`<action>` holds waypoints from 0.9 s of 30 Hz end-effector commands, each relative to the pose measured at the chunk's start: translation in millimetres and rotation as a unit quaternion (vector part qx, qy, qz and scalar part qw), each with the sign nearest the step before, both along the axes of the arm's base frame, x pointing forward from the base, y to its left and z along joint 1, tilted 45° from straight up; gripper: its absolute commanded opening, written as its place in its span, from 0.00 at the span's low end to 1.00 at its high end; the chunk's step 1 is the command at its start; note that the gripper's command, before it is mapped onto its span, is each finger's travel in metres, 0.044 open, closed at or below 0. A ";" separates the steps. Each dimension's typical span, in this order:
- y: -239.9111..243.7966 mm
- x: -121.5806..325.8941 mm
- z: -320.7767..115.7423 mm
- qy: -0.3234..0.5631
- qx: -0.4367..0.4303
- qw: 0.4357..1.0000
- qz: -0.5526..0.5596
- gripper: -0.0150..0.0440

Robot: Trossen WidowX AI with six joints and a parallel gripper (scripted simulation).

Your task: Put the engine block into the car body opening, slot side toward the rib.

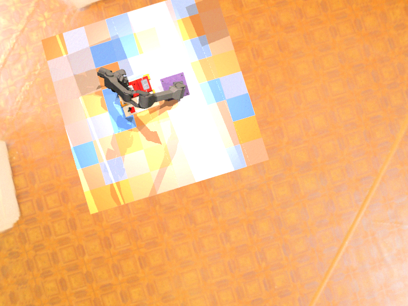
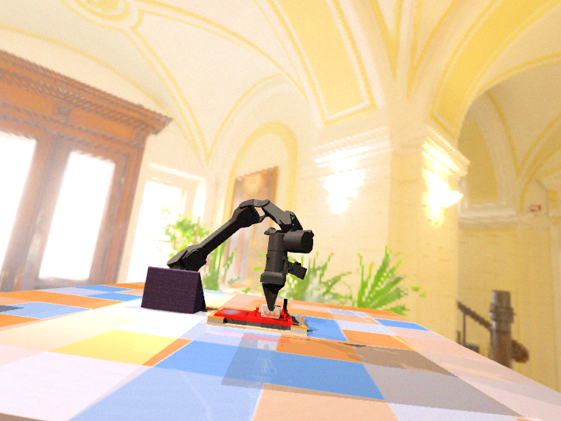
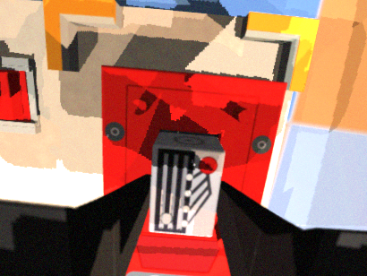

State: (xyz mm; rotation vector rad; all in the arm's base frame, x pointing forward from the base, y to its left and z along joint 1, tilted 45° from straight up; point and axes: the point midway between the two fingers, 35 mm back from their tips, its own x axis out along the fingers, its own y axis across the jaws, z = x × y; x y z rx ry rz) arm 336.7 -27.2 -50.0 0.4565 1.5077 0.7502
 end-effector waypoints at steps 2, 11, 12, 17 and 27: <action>1.0 0.3 -0.8 0.000 0.001 1.000 -0.002 0.52; 2.7 0.1 -2.5 0.000 0.001 1.000 -0.002 0.52; 2.0 -0.3 -2.1 0.000 0.000 1.000 0.000 0.57; 2.0 -0.3 -2.1 0.000 0.000 1.000 0.000 0.79; 2.0 -0.3 -2.1 0.000 0.000 1.000 0.000 1.00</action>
